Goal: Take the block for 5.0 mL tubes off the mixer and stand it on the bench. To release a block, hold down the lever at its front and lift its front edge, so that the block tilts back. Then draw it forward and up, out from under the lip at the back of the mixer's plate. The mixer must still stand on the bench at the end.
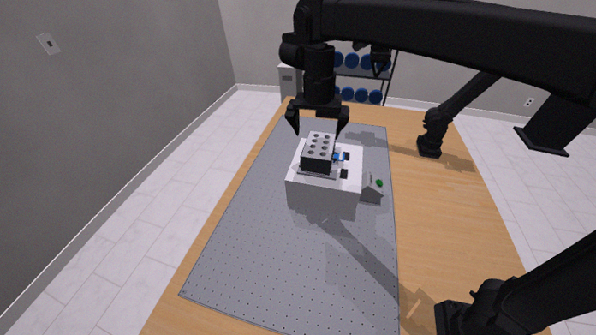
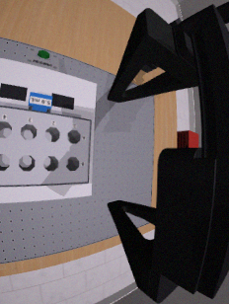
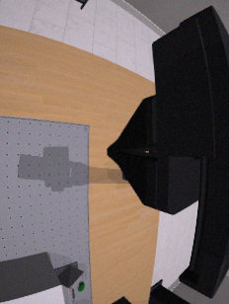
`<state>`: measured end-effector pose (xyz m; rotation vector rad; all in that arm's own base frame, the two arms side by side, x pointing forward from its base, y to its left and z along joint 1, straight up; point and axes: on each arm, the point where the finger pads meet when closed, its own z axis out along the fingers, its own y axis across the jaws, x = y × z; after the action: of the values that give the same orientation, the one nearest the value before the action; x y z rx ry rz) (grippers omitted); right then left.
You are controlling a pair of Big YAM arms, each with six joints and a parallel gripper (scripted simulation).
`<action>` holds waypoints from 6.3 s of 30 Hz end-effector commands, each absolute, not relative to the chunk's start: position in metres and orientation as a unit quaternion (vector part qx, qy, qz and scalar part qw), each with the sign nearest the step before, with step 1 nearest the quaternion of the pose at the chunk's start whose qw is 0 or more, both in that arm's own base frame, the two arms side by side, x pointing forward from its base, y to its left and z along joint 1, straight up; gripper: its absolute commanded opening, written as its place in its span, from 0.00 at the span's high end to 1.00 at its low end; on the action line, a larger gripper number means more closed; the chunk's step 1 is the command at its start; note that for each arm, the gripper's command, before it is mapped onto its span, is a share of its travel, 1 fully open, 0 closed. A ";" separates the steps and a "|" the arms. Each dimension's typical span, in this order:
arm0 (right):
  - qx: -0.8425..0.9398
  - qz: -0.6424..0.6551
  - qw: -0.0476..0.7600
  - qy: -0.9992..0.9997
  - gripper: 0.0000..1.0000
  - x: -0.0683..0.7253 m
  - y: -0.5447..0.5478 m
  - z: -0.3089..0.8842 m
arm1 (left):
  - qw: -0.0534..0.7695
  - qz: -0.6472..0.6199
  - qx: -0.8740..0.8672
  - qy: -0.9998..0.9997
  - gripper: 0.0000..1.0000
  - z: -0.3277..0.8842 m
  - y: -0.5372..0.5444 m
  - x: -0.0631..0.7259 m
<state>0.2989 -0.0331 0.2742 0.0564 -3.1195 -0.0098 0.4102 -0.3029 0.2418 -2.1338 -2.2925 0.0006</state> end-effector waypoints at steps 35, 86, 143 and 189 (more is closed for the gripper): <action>0.022 0.002 -0.029 -0.999 1.00 0.321 -0.034 0.302 | -0.015 -0.002 -0.697 -0.717 0.00 0.212 -0.327 0.408; 0.023 0.001 -0.027 -0.999 1.00 0.319 -0.035 0.301 | 0.006 0.000 -0.698 -0.716 0.00 0.176 -0.319 0.415; 0.020 0.000 -0.023 -1.000 1.00 0.316 -0.036 0.299 | 0.004 0.001 -0.699 -0.715 0.00 0.157 -0.320 0.414; 0.018 -0.001 -0.018 -1.000 1.00 0.315 -0.036 0.297 | -0.026 -0.004 -0.698 -0.715 0.00 0.172 -0.328 0.424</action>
<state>0.3017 -0.0334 0.2758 0.0578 -3.1224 -0.0092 0.4086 -0.3214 0.1567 -2.1961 -2.2494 -0.0031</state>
